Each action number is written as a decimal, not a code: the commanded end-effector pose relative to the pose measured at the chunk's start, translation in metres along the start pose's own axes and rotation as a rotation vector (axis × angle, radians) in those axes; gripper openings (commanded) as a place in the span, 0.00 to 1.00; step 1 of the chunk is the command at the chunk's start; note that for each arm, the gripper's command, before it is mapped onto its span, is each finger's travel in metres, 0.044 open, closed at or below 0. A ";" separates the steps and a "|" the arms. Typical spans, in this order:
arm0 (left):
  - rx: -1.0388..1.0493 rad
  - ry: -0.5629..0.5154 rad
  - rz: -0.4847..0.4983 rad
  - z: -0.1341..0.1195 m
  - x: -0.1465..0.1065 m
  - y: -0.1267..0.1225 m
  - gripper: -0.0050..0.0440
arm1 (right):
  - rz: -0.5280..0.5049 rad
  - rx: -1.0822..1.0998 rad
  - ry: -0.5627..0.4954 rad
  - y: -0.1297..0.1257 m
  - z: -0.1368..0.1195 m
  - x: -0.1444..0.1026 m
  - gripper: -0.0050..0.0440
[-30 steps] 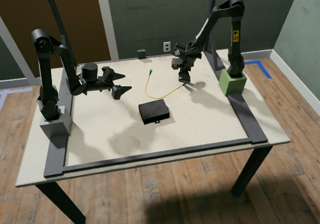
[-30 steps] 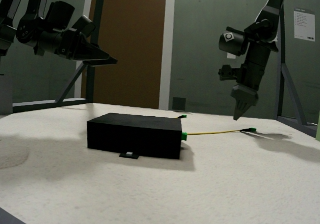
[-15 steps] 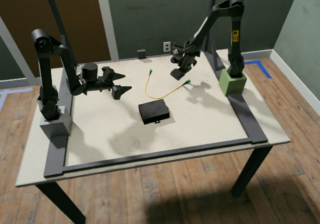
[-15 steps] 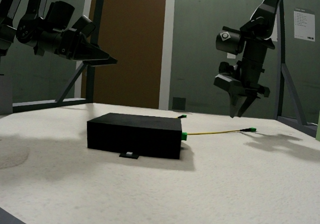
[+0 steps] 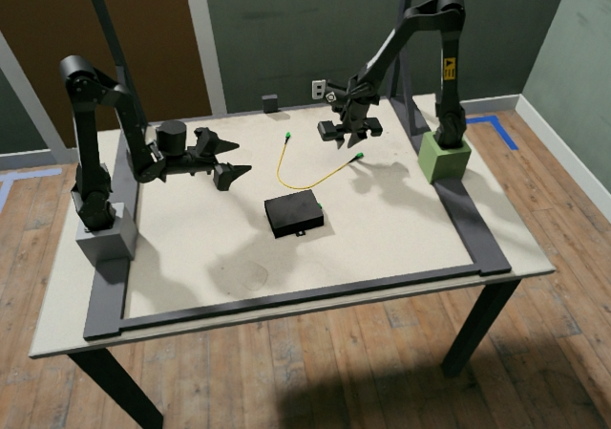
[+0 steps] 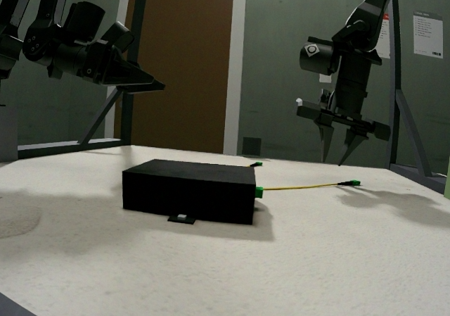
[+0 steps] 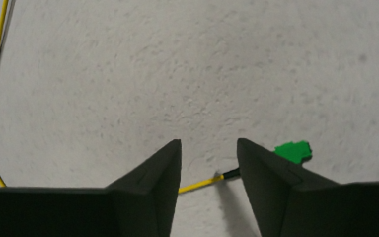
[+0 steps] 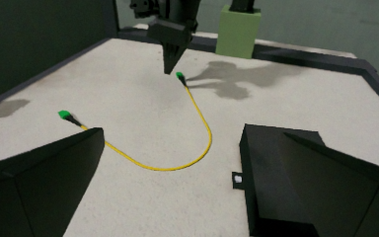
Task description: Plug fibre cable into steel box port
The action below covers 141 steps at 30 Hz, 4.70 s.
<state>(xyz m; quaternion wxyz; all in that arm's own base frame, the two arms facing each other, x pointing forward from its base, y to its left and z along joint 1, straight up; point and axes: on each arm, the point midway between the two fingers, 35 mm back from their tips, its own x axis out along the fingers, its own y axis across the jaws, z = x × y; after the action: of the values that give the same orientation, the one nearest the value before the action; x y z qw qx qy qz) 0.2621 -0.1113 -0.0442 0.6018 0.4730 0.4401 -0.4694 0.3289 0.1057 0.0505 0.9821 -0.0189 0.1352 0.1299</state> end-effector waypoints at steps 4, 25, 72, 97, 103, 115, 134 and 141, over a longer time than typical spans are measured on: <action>0.338 0.021 -0.005 0.003 -0.006 0.008 0.40 | 0.002 0.003 -0.018 0.001 0.006 0.000 1.00; 1.096 0.063 -0.219 -0.017 0.003 -0.027 0.40 | 0.002 0.003 -0.018 0.001 0.006 0.000 1.00; 1.129 0.051 -0.220 -0.015 0.022 -0.033 0.10 | 0.002 0.003 -0.018 0.001 0.006 0.000 1.00; 1.131 0.058 -0.220 -0.071 -0.012 0.011 0.00 | -0.175 0.095 0.028 -0.006 0.004 0.003 1.00; 1.131 0.059 -0.224 -0.116 -0.011 0.034 0.00 | -0.317 0.143 0.051 -0.011 0.002 -0.002 1.00; 1.129 0.064 -0.226 -0.185 -0.009 0.066 0.00 | -0.457 0.174 0.049 -0.015 0.004 -0.011 1.00; 0.530 0.130 -0.189 -0.186 -0.009 0.070 0.00 | -0.459 0.163 0.065 -0.016 -0.002 -0.012 1.00; 0.226 0.158 -0.167 -0.187 -0.009 0.071 0.00 | -0.459 0.163 0.065 -0.016 -0.002 -0.012 1.00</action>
<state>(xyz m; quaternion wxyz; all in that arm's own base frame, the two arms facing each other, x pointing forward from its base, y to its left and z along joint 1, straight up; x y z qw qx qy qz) 0.3068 0.0781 -0.0608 0.4190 0.5658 0.4201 -0.5725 0.3180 0.0843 0.0450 0.9775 0.0175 0.1790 -0.1100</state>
